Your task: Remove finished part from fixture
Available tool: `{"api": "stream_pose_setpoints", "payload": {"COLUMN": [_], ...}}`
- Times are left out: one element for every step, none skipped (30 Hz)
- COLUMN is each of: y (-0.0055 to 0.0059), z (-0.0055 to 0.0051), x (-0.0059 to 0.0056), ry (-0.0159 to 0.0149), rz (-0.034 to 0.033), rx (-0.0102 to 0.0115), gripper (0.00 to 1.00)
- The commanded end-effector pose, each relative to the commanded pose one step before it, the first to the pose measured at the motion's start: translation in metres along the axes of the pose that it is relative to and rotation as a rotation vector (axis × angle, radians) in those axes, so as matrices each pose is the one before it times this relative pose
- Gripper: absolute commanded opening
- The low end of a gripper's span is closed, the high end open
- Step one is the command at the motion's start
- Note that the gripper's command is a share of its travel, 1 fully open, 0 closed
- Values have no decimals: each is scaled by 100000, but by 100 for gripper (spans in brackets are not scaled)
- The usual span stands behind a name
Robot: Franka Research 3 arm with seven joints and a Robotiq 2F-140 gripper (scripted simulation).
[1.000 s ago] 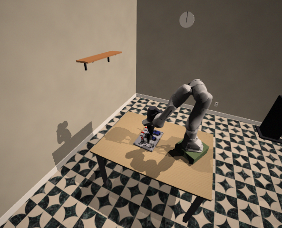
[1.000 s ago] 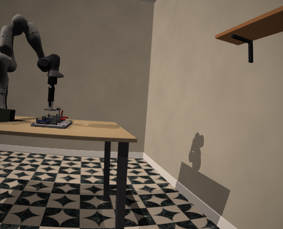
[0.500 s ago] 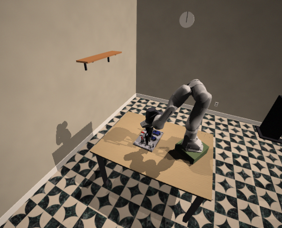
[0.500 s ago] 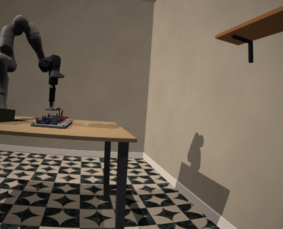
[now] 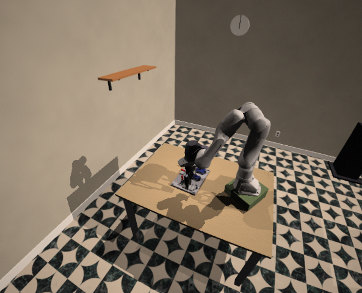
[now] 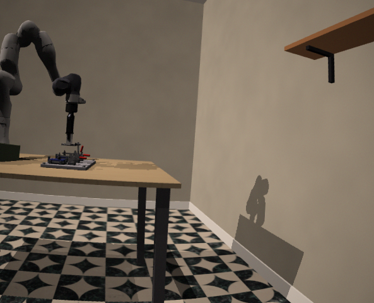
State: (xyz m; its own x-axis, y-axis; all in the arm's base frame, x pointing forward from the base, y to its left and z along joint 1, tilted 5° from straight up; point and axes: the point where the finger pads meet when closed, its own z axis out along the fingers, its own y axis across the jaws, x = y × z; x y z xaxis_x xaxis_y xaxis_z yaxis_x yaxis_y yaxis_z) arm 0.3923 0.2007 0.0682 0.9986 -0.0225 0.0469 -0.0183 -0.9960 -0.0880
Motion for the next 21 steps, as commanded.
{"api": "stream_pose_setpoints", "payload": {"y": [-479, 0, -207, -201, -192, -185, -177, -168, -161, -152, -143, -135, -127, -117, -109, -101, -93, 0, 0, -85, -76], "z": [0, 0, -1, -2, -1, -1, -1, -1, -1, -1, -1, -1, -1, -1, -1, -1, -1, 0, 0, -1, 0], "x": [41, 0, 0, -1, 0, -1, -1, 0, -1, -1, 0, -1, -1, 0, 0, 0, -1, 0, 0, -1, 0], "ry": [-158, 0, 0, 1, -1, 0, 0, 0, 0, 0, 0, 0, 1, 0, 0, 0, 0, 0, 0, 0, 0], "rz": [4259, 0, 0, 0, 0, 0, 0, 0, 0, 0, 0, 0, 0, 0, 0, 0, 0, 0, 0, 0, 0], "rx": [-653, 0, -1, 1, -1, 0, 0, -1, 0, 0, -1, 0, 1, -1, 0, 0, 0, 0, 0, 1, -1], "gripper": [0, 0, 0, 0, 0, 0, 0, 0, 0, 0, 0, 0, 0, 0, 0, 0, 0, 0, 0, 0, 0]}}
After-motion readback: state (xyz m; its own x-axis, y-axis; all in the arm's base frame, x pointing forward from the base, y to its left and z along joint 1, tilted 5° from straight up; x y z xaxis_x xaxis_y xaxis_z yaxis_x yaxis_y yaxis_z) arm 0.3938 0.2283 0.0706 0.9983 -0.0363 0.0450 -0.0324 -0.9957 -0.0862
